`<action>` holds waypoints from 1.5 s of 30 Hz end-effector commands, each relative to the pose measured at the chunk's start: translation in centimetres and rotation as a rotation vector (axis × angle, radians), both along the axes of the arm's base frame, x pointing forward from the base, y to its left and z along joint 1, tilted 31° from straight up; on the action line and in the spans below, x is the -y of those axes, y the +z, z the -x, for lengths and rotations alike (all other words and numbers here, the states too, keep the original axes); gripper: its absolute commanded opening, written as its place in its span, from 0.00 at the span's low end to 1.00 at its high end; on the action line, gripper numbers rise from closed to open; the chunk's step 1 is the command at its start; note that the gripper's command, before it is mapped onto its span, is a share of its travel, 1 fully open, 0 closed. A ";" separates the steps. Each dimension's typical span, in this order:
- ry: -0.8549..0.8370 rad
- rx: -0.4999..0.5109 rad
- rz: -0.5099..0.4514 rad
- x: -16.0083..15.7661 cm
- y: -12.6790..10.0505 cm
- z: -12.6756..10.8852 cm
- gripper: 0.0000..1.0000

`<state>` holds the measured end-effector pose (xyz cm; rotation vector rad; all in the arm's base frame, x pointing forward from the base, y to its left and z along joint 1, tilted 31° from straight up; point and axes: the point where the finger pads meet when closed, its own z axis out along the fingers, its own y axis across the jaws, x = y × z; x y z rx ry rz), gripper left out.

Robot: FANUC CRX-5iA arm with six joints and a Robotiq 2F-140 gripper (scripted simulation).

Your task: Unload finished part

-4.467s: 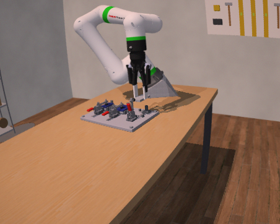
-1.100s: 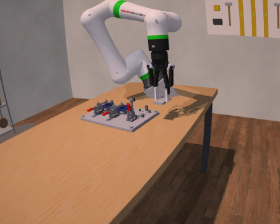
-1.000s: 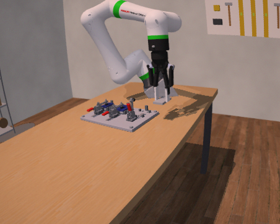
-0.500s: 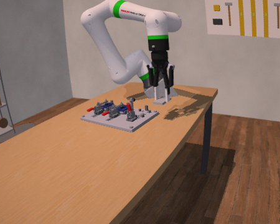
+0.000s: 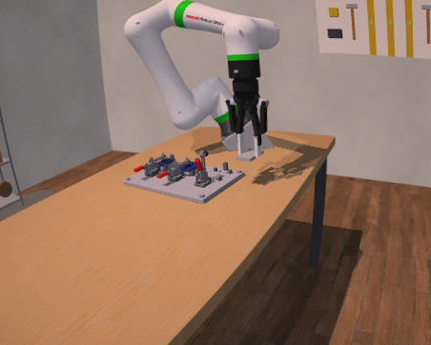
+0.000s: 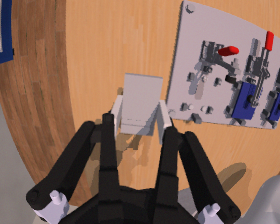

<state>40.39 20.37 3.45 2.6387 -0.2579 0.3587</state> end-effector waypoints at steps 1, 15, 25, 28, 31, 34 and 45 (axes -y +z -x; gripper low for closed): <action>0.000 0.000 0.000 0.0 0.0 0.0 0.00; 0.000 0.000 0.000 0.0 -0.1 0.0 0.00; 0.000 0.000 0.000 0.4 -0.7 -0.2 0.00; 0.000 0.000 0.000 0.6 -1.2 -0.3 0.00; 0.000 0.000 0.000 0.9 -1.7 -0.4 0.00; 0.000 0.000 0.000 1.2 -2.3 -0.6 0.00; 0.000 0.000 0.000 2.3 -4.2 -1.0 0.00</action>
